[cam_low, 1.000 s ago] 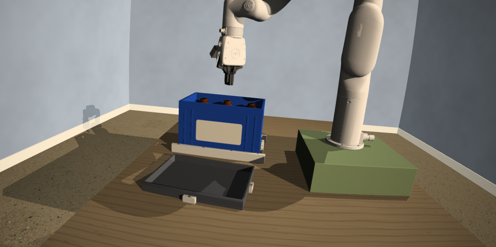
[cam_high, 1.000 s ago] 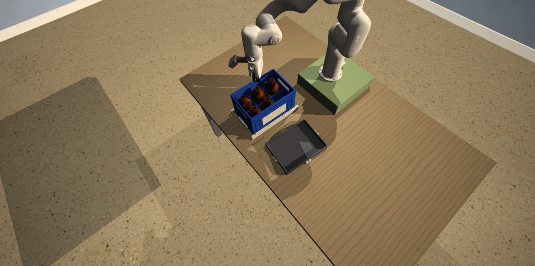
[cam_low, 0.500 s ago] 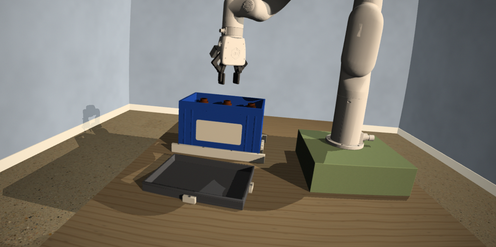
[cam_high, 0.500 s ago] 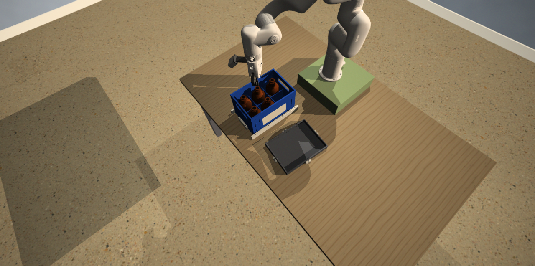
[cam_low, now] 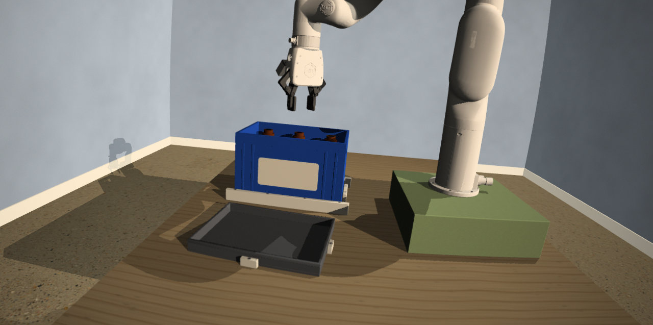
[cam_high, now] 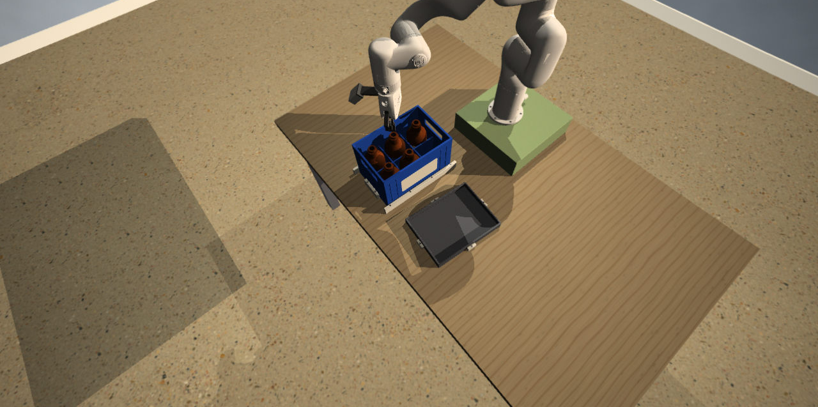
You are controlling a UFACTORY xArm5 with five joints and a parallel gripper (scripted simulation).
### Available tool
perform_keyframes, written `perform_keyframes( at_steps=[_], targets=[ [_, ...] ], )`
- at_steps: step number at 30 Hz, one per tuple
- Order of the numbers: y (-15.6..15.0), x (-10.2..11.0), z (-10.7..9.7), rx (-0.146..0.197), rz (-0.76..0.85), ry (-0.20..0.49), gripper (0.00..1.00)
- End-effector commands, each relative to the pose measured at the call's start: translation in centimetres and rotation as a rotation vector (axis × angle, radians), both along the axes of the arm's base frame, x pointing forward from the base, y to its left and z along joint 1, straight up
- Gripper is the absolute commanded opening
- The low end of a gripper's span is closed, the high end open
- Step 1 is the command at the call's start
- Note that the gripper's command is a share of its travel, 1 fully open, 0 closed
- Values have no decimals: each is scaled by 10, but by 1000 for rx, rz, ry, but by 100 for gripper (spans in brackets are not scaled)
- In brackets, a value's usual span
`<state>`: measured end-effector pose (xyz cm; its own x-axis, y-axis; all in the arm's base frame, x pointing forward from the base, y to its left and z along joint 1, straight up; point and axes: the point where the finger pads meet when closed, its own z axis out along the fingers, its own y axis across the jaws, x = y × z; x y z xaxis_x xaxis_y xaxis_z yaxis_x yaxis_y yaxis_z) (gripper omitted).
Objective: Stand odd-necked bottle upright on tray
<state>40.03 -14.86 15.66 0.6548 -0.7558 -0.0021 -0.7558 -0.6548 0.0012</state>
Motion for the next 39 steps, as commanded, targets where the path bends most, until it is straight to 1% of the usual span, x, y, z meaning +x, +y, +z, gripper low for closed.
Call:
perform_keyframes(
  at_steps=[1,19,29,39],
  targets=[
    [0,1,1,-1,0,-4,65],
    [0,1,-1,-1,0,-4,65],
    [0,1,-8,-1,0,-4,65],
    [0,1,-20,-1,0,-4,65]
  ],
)
